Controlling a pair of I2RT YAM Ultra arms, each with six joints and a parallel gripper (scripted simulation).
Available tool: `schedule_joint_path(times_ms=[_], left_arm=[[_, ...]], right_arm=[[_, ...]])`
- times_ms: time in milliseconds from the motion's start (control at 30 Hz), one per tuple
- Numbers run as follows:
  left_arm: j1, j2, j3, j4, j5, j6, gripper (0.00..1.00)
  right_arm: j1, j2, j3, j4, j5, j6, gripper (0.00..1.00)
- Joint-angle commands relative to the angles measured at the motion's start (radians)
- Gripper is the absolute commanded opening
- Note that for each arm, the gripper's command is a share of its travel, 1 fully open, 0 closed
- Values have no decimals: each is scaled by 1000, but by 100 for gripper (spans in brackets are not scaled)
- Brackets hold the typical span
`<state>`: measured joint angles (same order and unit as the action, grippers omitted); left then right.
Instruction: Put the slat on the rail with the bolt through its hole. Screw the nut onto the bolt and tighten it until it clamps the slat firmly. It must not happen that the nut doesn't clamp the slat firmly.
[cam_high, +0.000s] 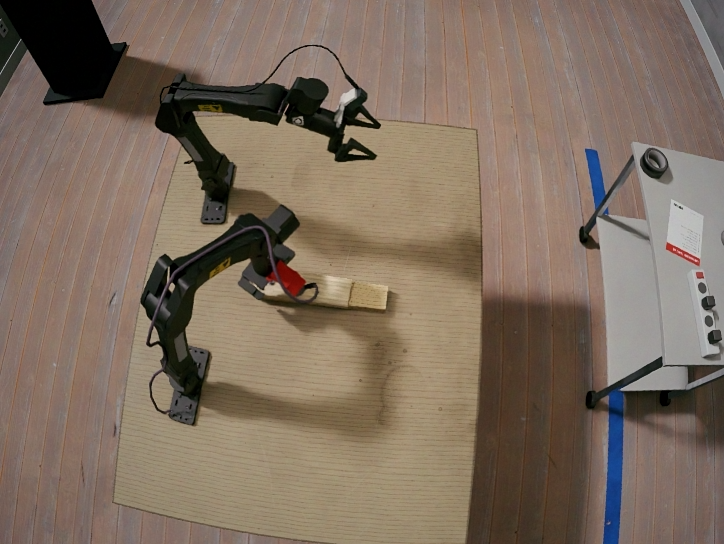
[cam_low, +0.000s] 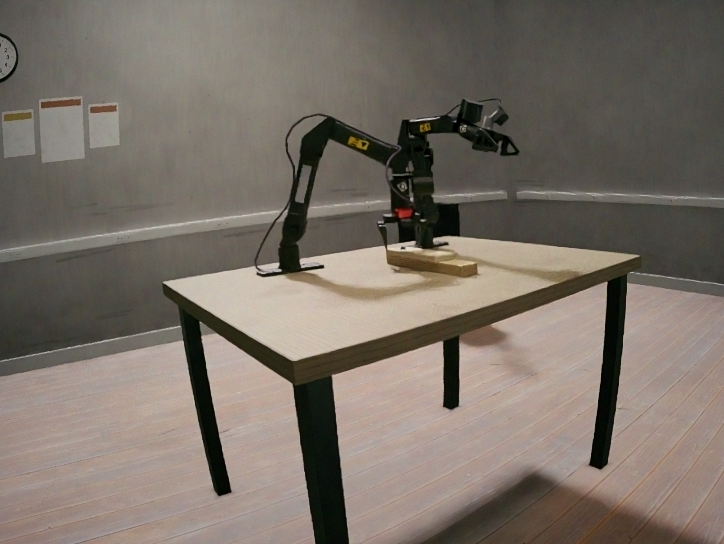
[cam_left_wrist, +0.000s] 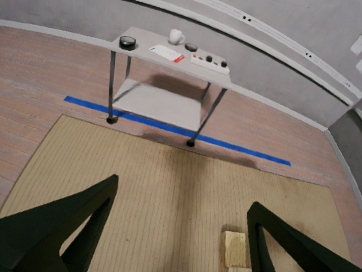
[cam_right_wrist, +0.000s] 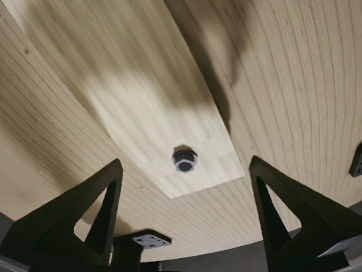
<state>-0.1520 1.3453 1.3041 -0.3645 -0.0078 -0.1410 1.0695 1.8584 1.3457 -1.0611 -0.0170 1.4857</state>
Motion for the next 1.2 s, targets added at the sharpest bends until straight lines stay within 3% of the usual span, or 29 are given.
schedule_joint_path(times_ms=[0,233,400,1167], left_arm=[[41,-95,-59,132,-8,56,100],[118,-257,-199,289,-12,125,100],[150,-308,-251,358,-3,148,100],[158,-310,-260,382,7,146,100]], right_arm=[[0,-6,4,1,0,0,100],[0,-6,4,1,0,0,100],[0,-6,4,1,0,0,100],[0,-6,4,1,0,0,100]])
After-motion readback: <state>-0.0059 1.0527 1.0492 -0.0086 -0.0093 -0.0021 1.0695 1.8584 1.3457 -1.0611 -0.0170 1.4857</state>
